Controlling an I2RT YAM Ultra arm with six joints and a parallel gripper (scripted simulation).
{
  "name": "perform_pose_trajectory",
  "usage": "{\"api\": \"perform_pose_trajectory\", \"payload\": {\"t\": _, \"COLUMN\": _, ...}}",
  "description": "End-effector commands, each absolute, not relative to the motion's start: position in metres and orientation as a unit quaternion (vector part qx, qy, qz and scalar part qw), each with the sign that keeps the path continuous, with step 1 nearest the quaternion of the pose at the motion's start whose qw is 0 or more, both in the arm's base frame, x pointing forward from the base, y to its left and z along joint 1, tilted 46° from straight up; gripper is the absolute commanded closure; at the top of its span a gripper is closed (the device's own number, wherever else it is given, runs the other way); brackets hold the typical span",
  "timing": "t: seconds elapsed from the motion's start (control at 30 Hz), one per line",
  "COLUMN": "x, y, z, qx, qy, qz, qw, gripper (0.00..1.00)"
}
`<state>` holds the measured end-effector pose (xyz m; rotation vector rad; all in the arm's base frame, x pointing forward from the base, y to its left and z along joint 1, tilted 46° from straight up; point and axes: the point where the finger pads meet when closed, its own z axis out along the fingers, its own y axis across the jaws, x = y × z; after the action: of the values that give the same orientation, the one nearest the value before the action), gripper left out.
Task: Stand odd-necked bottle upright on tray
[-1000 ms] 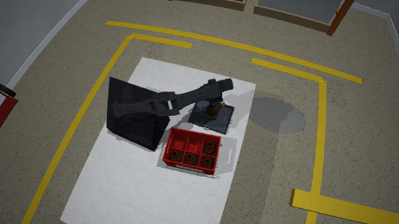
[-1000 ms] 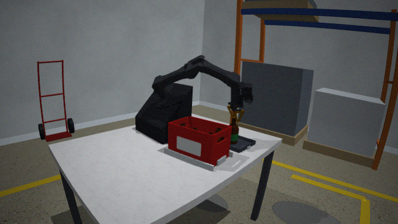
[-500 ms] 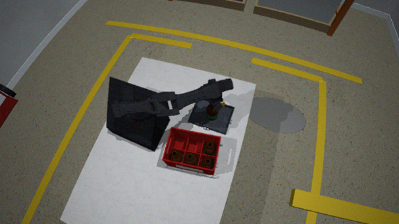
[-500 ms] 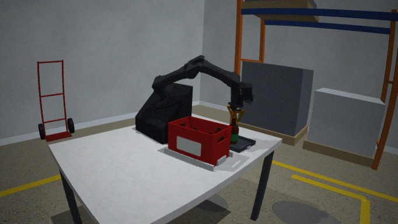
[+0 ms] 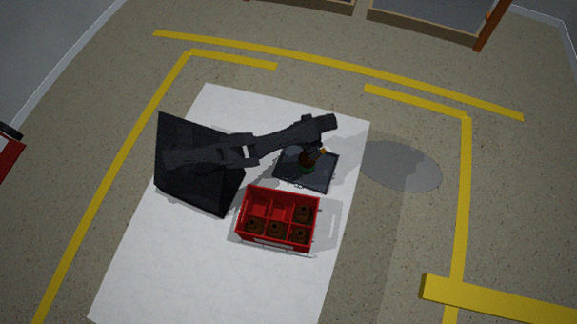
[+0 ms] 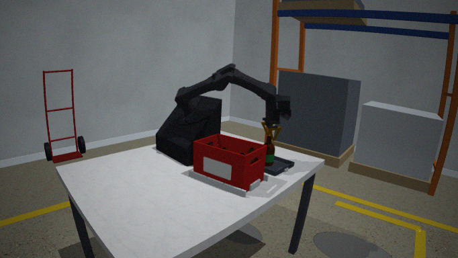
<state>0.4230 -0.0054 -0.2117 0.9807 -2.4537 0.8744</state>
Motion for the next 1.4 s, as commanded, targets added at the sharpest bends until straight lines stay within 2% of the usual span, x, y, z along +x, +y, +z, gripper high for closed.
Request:
{"api": "perform_pose_trajectory", "payload": {"t": 0.0, "x": 0.434, "y": 0.008, "z": -0.199, "qx": 0.352, "qy": -0.868, "qz": 0.311, "qw": 0.159, "gripper": 0.0}}
{"api": "perform_pose_trajectory", "payload": {"t": 1.37, "x": 0.438, "y": 0.052, "z": -0.161, "qx": 0.352, "qy": -0.868, "qz": 0.308, "qw": 0.165, "gripper": 0.0}}
